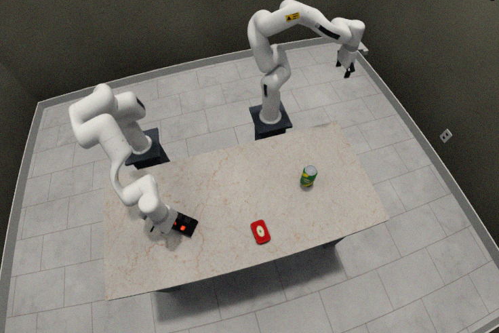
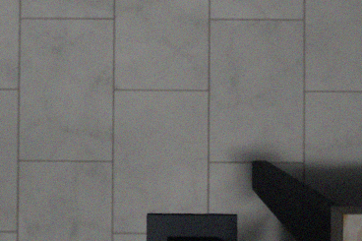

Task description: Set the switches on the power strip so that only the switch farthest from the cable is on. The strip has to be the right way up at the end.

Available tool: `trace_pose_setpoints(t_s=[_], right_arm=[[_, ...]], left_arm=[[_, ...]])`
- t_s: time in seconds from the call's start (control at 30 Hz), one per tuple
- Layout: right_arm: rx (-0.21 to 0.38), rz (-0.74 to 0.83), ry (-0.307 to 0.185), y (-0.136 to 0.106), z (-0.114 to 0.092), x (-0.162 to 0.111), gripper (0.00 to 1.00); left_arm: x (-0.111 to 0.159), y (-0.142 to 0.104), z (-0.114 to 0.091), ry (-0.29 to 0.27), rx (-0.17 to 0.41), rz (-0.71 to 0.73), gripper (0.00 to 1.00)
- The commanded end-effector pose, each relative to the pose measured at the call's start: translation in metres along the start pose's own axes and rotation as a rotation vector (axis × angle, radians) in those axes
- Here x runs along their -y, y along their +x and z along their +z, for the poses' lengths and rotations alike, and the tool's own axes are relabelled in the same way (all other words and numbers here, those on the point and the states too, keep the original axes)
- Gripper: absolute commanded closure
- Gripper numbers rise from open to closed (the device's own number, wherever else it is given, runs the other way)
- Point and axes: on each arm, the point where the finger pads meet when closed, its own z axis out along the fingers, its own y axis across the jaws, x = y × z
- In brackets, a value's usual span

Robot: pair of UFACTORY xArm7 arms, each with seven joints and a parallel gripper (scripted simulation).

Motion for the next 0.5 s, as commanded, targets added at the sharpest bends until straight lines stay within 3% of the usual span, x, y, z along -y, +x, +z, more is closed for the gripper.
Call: trace_pose_setpoints(t_s=[0.0, 0.47], right_arm=[[0.002, 0.000, 0.002, -0.0009, -0.0013, 0.0005, 1.00], [0.002, 0.000, 0.002, -0.0009, -0.0070, 0.0005, 1.00]], left_arm=[[-0.0002, 0.0011, -0.0016, -0.001, -0.004, 0.000, 0.00], [-0.0002, 0.0011, -0.0016, -0.001, -0.004, 0.000, 0.00]])
